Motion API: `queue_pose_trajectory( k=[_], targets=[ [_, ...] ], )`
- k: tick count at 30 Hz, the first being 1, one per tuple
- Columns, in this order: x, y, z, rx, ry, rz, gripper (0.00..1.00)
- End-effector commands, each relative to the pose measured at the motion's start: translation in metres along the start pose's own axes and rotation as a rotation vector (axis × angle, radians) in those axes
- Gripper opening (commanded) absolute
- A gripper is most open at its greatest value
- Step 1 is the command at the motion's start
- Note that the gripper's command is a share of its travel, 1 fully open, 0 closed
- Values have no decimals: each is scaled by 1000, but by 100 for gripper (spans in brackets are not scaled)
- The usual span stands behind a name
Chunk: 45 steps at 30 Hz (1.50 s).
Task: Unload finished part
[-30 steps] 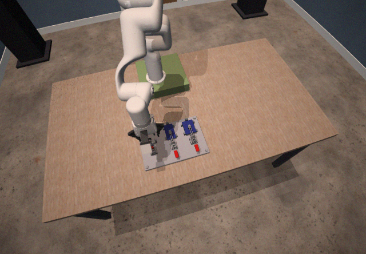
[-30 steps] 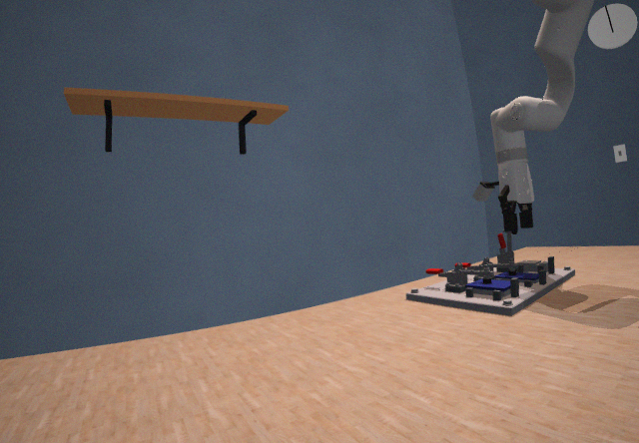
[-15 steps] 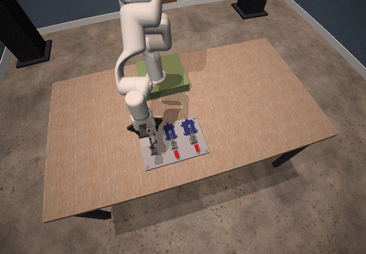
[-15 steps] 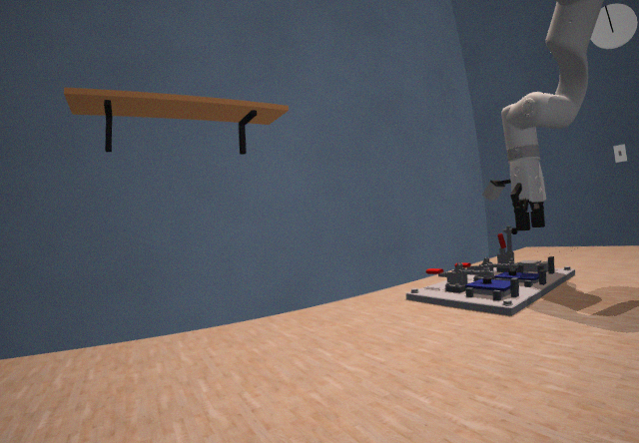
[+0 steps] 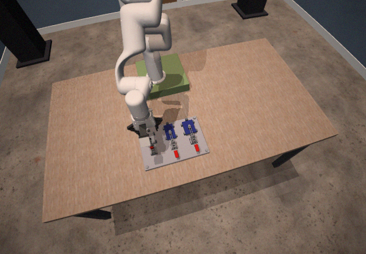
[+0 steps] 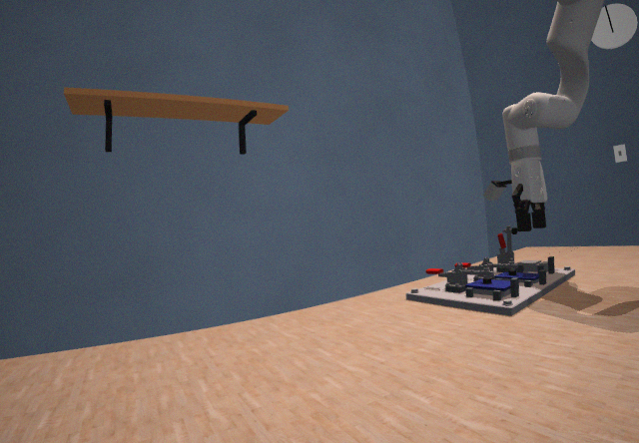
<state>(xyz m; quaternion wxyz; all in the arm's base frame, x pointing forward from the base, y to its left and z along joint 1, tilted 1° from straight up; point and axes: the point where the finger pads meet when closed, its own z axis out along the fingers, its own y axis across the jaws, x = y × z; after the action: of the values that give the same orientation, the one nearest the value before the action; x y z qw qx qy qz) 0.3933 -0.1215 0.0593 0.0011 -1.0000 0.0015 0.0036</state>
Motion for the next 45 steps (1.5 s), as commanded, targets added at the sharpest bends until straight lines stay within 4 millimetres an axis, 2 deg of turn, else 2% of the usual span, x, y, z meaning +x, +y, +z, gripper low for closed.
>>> queue_pose_trajectory(
  k=[1,22,45],
  targets=[
    [1,0,3,-1,3,0,100],
    [1,1,44,-1,3,0,100],
    [1,1,47,-1,3,0,100]
  ],
)
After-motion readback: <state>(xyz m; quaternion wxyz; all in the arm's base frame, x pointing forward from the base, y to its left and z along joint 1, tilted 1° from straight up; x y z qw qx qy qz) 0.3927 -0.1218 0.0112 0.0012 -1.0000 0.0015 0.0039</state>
